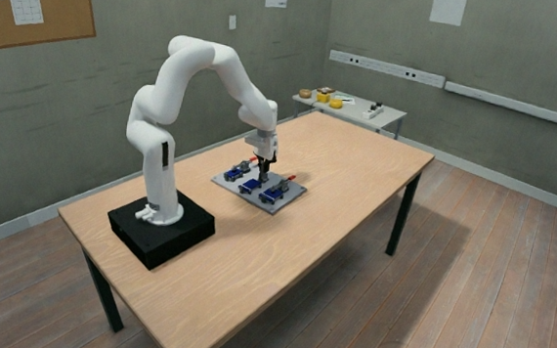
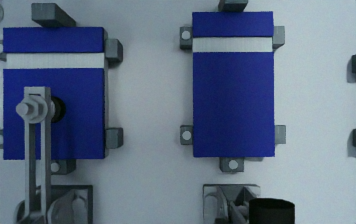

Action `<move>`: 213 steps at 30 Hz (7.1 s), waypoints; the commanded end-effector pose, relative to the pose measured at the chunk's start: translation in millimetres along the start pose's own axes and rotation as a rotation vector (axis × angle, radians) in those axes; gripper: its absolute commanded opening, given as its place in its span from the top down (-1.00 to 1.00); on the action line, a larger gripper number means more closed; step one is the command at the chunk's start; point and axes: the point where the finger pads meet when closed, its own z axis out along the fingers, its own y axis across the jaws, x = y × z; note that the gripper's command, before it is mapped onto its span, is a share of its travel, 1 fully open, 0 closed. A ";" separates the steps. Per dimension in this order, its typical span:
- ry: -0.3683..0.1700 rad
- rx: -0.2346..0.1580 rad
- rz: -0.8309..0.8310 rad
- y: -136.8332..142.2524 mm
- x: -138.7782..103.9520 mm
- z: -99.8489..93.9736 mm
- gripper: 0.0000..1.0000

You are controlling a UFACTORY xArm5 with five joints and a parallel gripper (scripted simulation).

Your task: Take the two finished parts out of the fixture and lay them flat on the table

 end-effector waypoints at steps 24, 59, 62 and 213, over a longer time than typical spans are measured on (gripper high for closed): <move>-0.004 0.000 0.000 -0.1 -1.6 -1.7 0.03; -0.003 0.000 0.000 0.0 -1.1 -41.1 0.03; -0.003 0.000 0.000 0.0 -1.1 -47.2 0.03; -0.003 0.000 0.000 0.1 86.8 12.3 -1.00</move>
